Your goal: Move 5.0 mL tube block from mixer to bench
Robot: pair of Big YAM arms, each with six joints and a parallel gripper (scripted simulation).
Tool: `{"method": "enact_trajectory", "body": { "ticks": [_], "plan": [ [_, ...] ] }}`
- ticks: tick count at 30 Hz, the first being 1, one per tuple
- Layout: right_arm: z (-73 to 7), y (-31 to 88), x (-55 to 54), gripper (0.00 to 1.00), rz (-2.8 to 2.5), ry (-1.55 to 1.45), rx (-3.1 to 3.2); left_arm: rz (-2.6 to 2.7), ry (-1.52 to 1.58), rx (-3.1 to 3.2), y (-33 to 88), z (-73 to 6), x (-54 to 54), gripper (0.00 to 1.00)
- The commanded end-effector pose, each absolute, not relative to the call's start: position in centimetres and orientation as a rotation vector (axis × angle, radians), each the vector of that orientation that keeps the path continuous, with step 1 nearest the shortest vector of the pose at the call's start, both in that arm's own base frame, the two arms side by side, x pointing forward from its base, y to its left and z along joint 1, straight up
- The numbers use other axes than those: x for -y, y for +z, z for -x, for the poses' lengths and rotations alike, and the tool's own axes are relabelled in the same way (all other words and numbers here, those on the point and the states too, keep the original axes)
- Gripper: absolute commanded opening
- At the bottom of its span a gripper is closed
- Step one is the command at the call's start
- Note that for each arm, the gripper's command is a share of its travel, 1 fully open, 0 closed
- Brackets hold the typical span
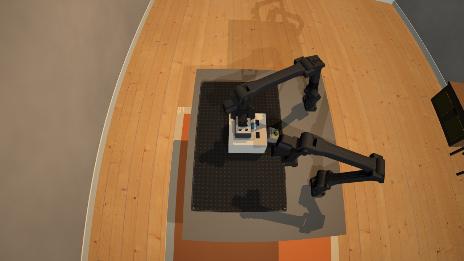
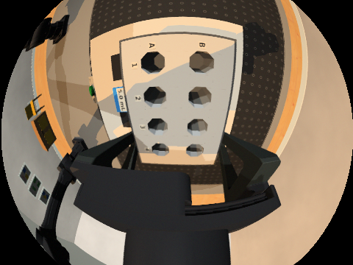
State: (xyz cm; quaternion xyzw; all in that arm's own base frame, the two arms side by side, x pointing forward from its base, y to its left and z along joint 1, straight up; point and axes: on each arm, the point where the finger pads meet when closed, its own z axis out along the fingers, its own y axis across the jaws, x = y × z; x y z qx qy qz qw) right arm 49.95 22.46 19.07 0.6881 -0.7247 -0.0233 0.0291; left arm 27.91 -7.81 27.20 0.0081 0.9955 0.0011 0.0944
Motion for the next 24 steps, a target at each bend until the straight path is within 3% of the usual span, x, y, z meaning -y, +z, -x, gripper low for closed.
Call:
{"method": "enact_trajectory", "body": {
  "ticks": [1, 24],
  "plan": [
    [-49.2, 22.1, -24.2, 0.0, -2.156, -0.079, 2.269, -0.076, -0.001, -2.982, 29.7, -29.7, 6.0, 0.0],
    [-49.4, 22.1, -24.3, 0.0, -2.155, -0.086, 2.265, -0.112, -0.024, -3.162, 29.2, -30.0, -4.0, 0.0]
  ]
}}
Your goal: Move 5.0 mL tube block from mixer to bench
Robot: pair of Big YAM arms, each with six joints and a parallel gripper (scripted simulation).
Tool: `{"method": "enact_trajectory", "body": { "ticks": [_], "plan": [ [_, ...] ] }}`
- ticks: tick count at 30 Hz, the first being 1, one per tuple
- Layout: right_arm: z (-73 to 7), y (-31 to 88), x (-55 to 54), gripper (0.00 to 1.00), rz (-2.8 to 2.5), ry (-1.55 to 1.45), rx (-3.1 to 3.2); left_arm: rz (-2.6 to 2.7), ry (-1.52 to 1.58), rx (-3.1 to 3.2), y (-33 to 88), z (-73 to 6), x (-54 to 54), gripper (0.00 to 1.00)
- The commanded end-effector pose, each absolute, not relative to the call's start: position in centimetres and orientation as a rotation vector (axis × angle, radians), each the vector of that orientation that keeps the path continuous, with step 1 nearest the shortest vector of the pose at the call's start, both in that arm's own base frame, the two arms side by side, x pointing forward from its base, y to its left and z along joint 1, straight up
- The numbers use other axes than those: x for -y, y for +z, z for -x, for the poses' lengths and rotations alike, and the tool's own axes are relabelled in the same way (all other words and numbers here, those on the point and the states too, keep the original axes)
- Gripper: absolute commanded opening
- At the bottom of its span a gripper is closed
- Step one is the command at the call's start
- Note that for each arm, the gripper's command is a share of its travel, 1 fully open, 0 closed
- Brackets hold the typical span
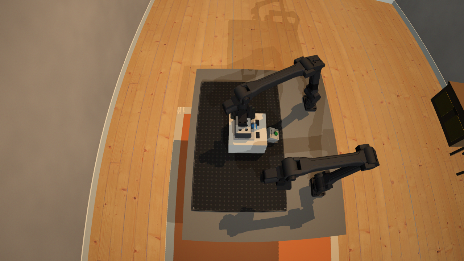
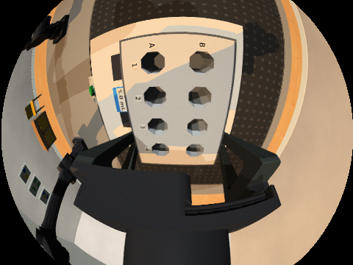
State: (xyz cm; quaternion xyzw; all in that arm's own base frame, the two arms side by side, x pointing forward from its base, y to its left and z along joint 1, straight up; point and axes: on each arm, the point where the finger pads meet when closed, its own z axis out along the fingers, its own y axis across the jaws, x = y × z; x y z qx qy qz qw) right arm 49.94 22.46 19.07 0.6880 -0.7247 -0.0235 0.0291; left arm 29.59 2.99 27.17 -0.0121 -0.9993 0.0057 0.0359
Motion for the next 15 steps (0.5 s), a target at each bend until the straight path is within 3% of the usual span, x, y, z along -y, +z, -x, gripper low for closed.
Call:
{"method": "enact_trajectory", "body": {
  "ticks": [1, 15],
  "plan": [
    [-49.5, 22.0, -24.4, 0.0, -2.154, -0.089, 2.264, 0.105, 0.023, 3.122, 29.2, -30.0, -4.6, 0.0],
    [-50.3, 21.1, -24.1, 0.0, -2.159, -0.122, 2.216, 0.082, -0.004, 3.158, 28.6, -29.7, -3.4, 0.0]
  ]
}}
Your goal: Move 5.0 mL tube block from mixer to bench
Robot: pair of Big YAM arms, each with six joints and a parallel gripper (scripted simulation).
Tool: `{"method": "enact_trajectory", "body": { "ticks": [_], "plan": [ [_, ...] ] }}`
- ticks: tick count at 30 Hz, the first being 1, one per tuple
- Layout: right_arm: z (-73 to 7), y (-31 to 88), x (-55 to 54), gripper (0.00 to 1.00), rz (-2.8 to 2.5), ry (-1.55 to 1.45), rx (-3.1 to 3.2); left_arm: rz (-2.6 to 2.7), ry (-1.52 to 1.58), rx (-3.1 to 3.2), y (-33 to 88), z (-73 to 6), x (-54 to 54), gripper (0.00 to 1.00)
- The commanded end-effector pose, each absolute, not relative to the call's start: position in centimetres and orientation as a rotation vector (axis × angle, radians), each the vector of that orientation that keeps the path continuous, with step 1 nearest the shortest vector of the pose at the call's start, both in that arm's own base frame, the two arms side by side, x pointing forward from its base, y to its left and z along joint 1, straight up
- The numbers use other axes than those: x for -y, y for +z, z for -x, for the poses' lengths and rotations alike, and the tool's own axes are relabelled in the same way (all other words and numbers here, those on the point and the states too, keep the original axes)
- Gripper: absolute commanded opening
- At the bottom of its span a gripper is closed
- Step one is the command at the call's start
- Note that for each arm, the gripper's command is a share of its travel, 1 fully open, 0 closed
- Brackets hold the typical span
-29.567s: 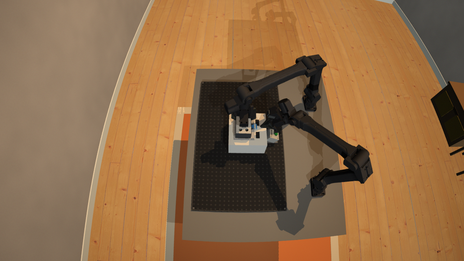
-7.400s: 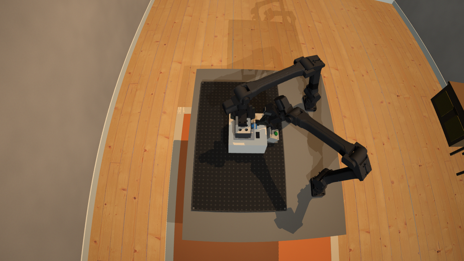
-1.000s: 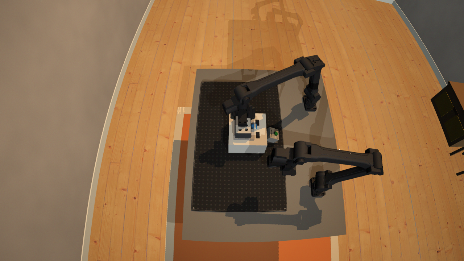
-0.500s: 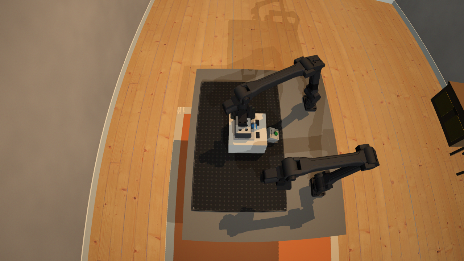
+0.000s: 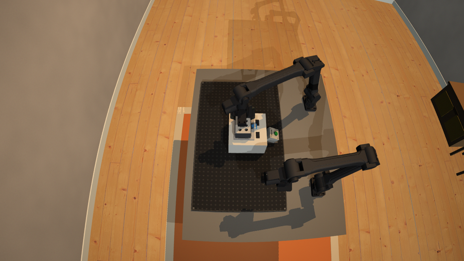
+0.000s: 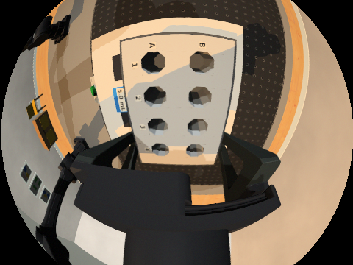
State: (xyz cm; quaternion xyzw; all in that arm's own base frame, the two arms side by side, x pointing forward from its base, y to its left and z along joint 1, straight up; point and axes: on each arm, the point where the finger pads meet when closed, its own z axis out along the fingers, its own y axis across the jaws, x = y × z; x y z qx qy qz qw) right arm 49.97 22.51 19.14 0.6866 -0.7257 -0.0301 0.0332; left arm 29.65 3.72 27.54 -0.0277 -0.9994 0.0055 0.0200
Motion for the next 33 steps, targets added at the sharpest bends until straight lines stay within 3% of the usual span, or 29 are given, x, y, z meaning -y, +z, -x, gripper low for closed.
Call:
{"method": "enact_trajectory", "body": {
  "ticks": [1, 33],
  "plan": [
    [-50.3, 21.0, -24.0, 0.0, -2.158, -0.117, 2.213, 0.076, -0.003, 3.156, 28.6, -29.7, -3.4, 0.0],
    [-49.0, 20.0, -23.1, 0.0, -2.172, -0.105, 2.181, 0.039, -0.002, 3.163, 29.9, -30.0, -3.5, 0.0]
  ]
}}
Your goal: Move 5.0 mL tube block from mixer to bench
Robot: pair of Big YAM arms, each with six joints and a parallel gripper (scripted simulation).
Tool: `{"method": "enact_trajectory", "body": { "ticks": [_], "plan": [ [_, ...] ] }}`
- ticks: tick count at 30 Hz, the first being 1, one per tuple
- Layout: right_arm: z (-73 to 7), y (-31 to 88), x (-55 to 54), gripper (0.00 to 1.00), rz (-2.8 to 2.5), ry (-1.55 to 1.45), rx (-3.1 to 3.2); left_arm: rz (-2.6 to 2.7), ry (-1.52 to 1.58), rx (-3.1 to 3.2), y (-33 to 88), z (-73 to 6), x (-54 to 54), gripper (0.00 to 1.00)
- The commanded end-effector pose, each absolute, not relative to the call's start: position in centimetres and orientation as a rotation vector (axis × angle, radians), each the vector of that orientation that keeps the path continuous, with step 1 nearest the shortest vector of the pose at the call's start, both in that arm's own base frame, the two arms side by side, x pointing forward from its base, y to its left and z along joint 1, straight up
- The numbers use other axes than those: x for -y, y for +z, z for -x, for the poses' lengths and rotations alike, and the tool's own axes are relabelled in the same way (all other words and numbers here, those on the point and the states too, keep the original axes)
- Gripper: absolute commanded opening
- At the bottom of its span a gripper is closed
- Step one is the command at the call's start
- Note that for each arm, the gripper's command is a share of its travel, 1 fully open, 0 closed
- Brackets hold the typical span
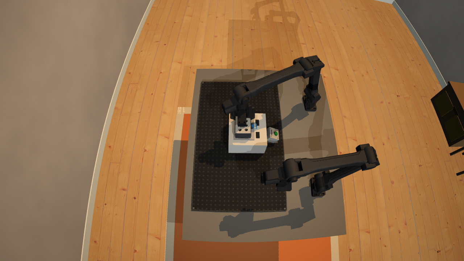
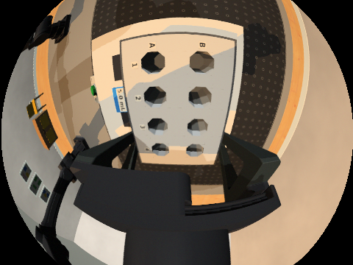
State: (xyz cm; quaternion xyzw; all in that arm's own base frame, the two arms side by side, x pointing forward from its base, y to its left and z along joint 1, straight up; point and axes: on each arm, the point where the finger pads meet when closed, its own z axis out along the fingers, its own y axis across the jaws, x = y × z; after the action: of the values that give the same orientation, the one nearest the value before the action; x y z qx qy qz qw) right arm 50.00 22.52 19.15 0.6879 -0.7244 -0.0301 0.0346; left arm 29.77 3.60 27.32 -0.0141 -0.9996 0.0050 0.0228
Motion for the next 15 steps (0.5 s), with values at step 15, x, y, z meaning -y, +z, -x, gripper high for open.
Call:
{"method": "enact_trajectory", "body": {
  "ticks": [15],
  "plan": [
    [-48.4, 20.9, -22.8, 0.0, -2.171, -0.104, 2.182, 0.04, 0.015, 3.082, 27.4, -29.5, -3.4, 0.0]
  ]
}}
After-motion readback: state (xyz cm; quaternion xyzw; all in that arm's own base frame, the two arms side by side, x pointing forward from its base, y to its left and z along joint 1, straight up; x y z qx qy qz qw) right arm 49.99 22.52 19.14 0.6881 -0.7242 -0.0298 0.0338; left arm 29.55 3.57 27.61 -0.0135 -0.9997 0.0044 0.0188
